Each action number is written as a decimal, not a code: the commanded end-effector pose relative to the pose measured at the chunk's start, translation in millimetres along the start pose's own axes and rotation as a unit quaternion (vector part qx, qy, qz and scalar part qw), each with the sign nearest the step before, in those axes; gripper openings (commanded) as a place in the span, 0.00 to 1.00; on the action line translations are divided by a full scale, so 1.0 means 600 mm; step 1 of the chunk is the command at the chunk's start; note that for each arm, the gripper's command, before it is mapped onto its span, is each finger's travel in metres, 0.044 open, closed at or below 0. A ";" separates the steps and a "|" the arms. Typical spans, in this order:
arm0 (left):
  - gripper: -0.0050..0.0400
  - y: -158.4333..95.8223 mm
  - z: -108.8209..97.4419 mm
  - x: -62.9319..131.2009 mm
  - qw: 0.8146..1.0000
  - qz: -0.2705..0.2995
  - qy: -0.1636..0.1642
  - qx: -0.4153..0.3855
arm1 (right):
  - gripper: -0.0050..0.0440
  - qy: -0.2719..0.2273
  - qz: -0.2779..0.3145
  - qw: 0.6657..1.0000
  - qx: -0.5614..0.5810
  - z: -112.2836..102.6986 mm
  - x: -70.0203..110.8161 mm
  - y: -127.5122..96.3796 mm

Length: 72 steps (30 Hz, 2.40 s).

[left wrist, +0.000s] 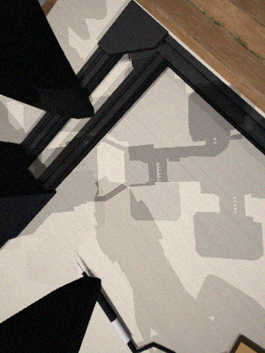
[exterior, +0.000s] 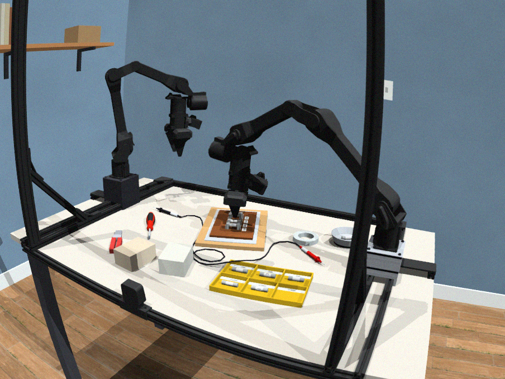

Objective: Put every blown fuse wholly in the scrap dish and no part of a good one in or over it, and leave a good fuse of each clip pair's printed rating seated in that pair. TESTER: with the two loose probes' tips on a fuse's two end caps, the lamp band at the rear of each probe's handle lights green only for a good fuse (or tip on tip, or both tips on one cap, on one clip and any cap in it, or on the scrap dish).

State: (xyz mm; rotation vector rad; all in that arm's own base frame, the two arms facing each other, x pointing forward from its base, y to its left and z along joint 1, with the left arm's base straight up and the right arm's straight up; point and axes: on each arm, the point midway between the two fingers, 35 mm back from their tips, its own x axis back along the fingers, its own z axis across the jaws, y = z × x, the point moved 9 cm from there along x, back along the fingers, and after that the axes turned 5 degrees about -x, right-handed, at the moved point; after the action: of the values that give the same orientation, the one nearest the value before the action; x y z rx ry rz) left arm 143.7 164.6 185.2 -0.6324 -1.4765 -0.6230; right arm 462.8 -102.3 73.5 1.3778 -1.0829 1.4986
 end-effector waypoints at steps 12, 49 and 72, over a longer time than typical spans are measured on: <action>1.00 0.004 0.001 0.010 1.000 -0.011 0.001 0.000 | 0.00 -0.015 -0.033 0.999 -0.004 0.001 -0.043 0.025; 1.00 0.004 0.001 0.010 1.000 -0.011 0.001 0.000 | 0.00 -0.015 -0.033 0.999 -0.004 0.000 -0.048 0.030; 1.00 0.004 0.001 0.010 1.000 -0.011 0.001 0.000 | 0.00 -0.015 -0.034 0.999 -0.004 -0.001 -0.051 0.033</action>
State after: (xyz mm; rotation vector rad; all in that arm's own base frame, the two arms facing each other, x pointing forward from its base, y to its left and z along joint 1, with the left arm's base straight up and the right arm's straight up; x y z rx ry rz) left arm 143.7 164.6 185.2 -0.6324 -1.4765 -0.6230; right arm 460.4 -102.4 73.0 1.3684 -1.0939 1.5168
